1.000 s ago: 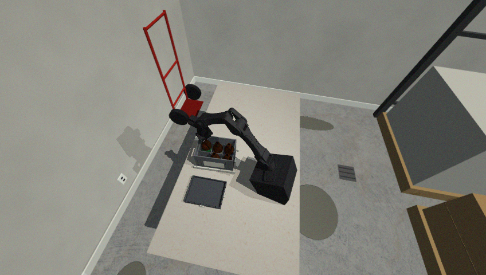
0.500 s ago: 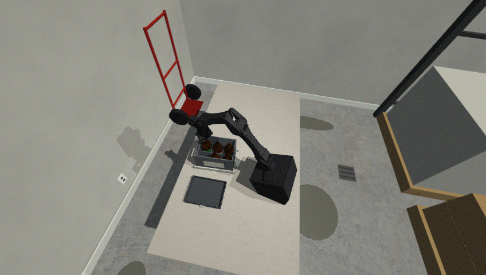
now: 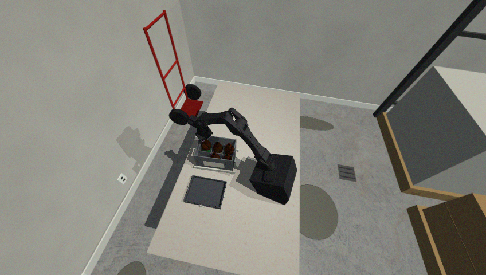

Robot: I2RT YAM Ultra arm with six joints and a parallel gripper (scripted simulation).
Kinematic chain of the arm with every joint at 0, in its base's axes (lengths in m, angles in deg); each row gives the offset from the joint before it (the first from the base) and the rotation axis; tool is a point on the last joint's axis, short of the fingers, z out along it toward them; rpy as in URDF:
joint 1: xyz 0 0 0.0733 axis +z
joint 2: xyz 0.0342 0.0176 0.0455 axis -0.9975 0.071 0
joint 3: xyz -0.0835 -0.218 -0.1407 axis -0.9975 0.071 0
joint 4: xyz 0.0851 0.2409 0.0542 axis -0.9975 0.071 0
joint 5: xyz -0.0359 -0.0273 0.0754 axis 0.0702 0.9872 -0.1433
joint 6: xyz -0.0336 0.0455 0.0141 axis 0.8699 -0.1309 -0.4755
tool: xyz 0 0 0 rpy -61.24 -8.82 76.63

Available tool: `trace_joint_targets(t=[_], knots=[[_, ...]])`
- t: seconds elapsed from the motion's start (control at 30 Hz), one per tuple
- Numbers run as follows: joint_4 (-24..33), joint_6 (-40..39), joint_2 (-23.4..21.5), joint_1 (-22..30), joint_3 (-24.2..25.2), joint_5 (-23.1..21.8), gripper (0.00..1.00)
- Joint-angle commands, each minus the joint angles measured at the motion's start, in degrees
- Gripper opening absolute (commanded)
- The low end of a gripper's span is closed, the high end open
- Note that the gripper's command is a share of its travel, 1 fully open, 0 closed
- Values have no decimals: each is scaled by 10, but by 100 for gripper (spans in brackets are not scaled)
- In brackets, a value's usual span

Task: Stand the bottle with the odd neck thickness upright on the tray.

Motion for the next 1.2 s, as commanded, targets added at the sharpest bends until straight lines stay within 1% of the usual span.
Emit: trace_joint_targets(t=[0.0, 0.7, 1.17], knots=[[15, 5, -27, -8, -25, 5, 0], [53, 6, -34, -10, -56, 2, 0], [87, 7, -38, -11, -87, 1, 0]])
